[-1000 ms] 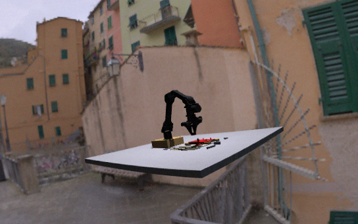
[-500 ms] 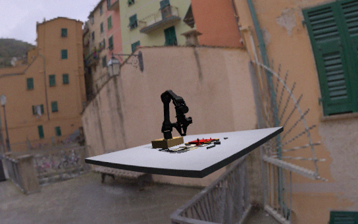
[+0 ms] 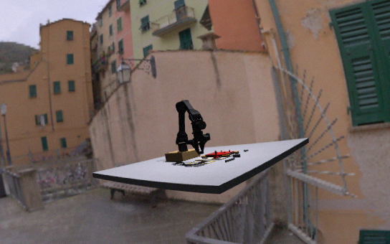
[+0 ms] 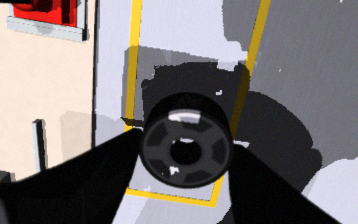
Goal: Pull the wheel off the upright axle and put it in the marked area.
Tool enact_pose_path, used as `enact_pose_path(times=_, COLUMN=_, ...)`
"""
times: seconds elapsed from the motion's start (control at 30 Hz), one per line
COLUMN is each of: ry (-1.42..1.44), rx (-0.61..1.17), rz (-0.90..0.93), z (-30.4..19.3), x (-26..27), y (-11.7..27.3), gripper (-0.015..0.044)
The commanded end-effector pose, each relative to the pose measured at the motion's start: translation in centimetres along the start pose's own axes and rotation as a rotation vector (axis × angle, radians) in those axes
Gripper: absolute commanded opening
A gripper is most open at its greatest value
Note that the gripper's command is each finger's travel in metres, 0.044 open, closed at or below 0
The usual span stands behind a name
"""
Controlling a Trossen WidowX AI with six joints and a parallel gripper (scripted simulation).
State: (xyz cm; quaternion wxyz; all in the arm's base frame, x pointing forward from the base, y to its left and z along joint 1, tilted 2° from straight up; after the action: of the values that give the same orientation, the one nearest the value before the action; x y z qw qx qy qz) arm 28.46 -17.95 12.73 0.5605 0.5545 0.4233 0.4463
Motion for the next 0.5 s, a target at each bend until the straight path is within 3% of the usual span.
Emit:
enact_pose_path(times=0.0, ry=0.004, rx=0.016, rz=0.003, z=-0.2, x=0.0, y=-3.0, gripper=0.0)
enact_pose_path(times=0.13, ry=0.004, rx=0.016, rz=0.003, z=-0.5, x=0.1, y=-5.8, gripper=0.0)
enact_pose_path(times=0.3, ry=0.004, rx=0.016, rz=0.003, z=-0.5, x=0.1, y=-6.3, gripper=0.0)
enact_pose_path(times=0.47, ry=0.004, rx=0.025, rz=0.008, z=-0.6, x=0.2, y=-5.9, gripper=0.0131)
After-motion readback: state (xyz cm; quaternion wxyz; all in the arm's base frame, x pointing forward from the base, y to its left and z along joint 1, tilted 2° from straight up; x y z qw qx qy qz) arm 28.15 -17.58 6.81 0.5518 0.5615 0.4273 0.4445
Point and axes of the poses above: the point midway between the two fingers, 35 mm back from their tips, its own y axis back along the fingers, its own x axis across the jaws, z = x × y, the point moved 9 cm from there along y, back along the fingers, and after that the axes turned 6 degrees about -y, right-handed, at the moved point
